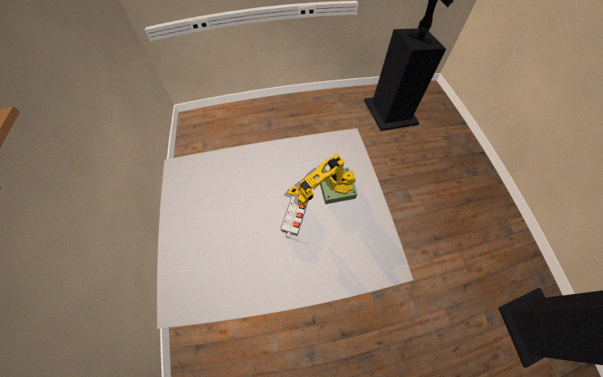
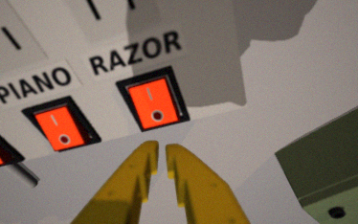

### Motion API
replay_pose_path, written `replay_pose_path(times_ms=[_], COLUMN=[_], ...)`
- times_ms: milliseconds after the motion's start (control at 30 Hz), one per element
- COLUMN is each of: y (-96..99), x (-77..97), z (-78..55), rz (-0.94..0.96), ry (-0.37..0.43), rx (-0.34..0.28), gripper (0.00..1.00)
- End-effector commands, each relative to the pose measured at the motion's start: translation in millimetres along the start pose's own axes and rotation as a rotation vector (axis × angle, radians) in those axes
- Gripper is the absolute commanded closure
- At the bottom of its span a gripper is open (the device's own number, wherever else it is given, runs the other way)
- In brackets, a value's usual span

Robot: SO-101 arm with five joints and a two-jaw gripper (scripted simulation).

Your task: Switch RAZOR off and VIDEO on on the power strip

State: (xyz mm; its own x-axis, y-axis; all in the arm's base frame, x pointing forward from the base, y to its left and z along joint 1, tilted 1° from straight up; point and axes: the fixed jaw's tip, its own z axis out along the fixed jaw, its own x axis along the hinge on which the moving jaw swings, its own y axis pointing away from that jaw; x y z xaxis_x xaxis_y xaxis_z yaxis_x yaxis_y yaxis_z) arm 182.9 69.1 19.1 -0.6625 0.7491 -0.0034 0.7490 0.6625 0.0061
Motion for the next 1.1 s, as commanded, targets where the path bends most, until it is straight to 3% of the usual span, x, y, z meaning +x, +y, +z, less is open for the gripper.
replay_pose_path(times_ms=[0, 1067], y=[-1.2, -1.0], x=[1.4, 1.7], z=[0.4, 9.1], rz=[0.004, 0.002], ry=[0.0, 0.0], rx=[-0.003, -0.003], gripper=[1.0, 1.0])
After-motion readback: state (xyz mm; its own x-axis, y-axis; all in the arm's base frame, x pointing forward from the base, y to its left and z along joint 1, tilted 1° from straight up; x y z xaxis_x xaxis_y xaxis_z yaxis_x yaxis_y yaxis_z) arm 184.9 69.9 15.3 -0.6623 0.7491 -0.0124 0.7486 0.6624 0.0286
